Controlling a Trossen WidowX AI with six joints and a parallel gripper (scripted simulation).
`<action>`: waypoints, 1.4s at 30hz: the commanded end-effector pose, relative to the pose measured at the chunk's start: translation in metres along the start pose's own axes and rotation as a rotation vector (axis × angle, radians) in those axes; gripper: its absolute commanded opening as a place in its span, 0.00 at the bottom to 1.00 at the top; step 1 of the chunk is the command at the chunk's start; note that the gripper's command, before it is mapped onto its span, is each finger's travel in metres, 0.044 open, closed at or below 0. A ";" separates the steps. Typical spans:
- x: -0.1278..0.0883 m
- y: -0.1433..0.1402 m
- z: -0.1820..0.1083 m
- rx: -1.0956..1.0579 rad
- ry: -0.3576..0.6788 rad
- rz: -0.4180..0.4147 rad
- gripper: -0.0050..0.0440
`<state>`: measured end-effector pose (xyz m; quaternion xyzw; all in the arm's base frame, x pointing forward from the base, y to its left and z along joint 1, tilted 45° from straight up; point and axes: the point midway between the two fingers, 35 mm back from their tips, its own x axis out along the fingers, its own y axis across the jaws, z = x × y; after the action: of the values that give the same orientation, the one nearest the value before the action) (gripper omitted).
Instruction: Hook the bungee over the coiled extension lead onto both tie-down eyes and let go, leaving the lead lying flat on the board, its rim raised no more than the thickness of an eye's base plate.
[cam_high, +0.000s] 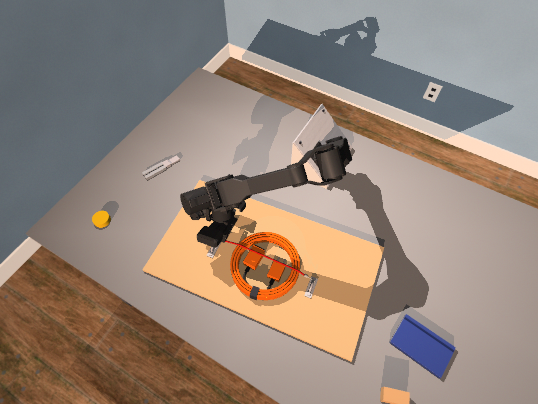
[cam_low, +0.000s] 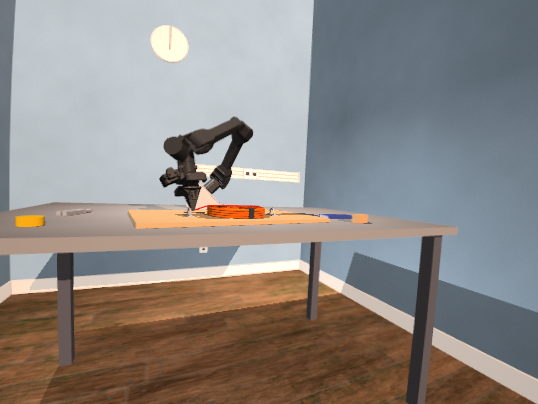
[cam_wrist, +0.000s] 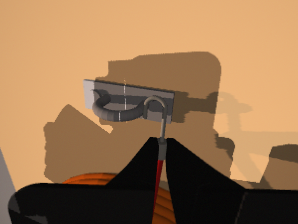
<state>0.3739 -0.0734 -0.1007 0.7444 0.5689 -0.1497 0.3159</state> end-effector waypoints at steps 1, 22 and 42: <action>-0.005 0.001 0.014 -0.004 -0.039 0.002 0.00; -0.004 -0.006 0.025 0.012 -0.044 0.004 0.00; -0.002 -0.002 0.029 0.022 -0.047 0.005 0.00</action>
<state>0.3752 -0.0794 -0.1093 0.7505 0.5640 -0.1496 0.3101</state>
